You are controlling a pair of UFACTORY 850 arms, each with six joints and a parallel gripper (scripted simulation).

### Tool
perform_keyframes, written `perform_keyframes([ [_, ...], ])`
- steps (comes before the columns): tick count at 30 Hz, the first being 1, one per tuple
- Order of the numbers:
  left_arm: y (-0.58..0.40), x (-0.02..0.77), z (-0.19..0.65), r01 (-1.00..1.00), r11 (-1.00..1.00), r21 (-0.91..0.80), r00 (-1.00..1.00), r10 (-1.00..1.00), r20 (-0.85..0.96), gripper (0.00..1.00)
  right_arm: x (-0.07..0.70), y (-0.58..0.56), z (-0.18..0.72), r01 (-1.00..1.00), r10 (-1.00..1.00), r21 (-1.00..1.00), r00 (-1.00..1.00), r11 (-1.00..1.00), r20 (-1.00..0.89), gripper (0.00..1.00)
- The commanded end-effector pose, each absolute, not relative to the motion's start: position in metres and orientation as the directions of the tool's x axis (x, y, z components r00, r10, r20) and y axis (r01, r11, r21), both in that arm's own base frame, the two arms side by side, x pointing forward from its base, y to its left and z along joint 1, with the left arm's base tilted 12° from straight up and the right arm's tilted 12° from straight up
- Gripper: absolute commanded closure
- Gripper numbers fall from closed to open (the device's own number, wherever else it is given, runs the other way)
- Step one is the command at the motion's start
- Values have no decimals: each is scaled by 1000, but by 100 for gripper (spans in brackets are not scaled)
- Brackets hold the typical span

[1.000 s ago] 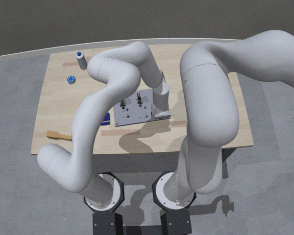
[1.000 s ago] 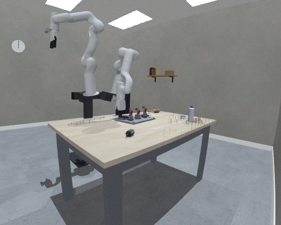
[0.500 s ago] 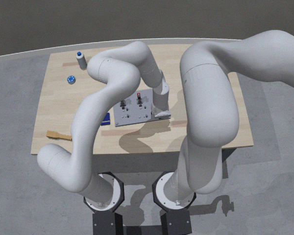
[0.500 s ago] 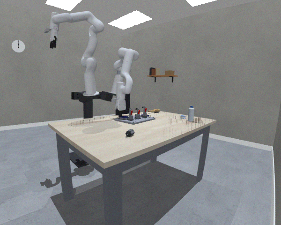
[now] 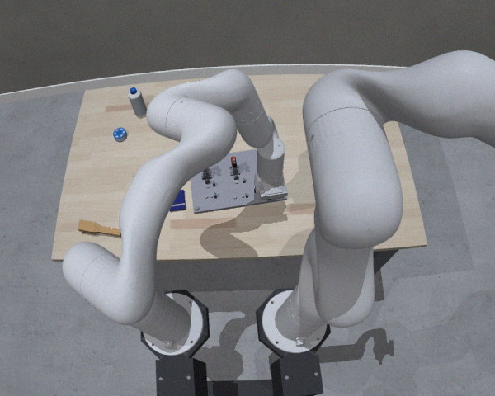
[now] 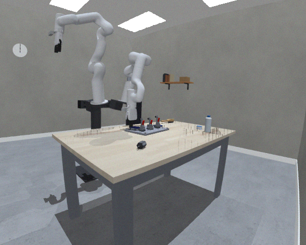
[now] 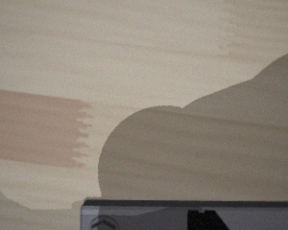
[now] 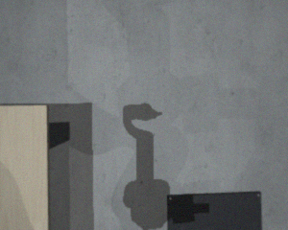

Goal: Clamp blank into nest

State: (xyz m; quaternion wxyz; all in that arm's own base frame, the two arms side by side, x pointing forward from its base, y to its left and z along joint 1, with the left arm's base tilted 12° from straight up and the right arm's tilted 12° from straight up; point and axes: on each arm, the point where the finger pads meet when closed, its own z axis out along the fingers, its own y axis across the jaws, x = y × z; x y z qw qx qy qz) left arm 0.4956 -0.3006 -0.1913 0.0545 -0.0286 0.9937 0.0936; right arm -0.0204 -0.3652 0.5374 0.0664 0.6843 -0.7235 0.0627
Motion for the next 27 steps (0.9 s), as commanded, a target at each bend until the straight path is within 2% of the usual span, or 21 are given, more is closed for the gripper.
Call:
perform_keyframes([
  [1,-302,498,-190,-68,981,181,-992,-47,-117,100,-20,-365,538,-998,-981,0,-55,56,184,0],
  [27,-303,478,-192,-68,981,181,-992,-47,-117,100,-20,-365,538,-998,-981,0,-55,56,184,0],
])
